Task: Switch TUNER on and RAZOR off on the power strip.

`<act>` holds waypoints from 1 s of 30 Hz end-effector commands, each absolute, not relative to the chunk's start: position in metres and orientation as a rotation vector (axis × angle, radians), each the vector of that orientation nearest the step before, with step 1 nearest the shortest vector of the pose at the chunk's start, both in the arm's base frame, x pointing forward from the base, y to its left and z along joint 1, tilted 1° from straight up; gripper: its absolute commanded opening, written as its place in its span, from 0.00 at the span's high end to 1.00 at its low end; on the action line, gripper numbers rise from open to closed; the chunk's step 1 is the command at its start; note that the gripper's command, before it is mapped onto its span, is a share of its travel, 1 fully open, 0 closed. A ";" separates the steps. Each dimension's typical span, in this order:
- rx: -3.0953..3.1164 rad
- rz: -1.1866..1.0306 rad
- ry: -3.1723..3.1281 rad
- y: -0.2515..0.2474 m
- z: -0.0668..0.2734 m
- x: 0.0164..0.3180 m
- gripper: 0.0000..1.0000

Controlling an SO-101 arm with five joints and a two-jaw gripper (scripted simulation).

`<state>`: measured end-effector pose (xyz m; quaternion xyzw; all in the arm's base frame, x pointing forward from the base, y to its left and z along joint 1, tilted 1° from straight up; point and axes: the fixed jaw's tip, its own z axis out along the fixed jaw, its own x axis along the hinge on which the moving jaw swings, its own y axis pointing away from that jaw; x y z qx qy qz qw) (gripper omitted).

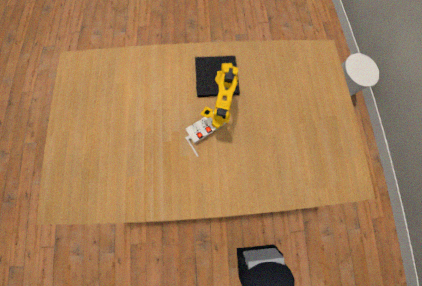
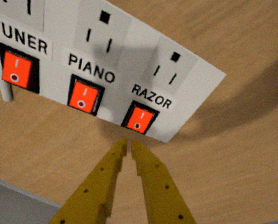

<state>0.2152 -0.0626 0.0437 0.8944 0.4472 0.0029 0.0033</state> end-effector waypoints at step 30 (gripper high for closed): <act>2.783 0.014 1.440 -0.057 0.043 0.214 1.00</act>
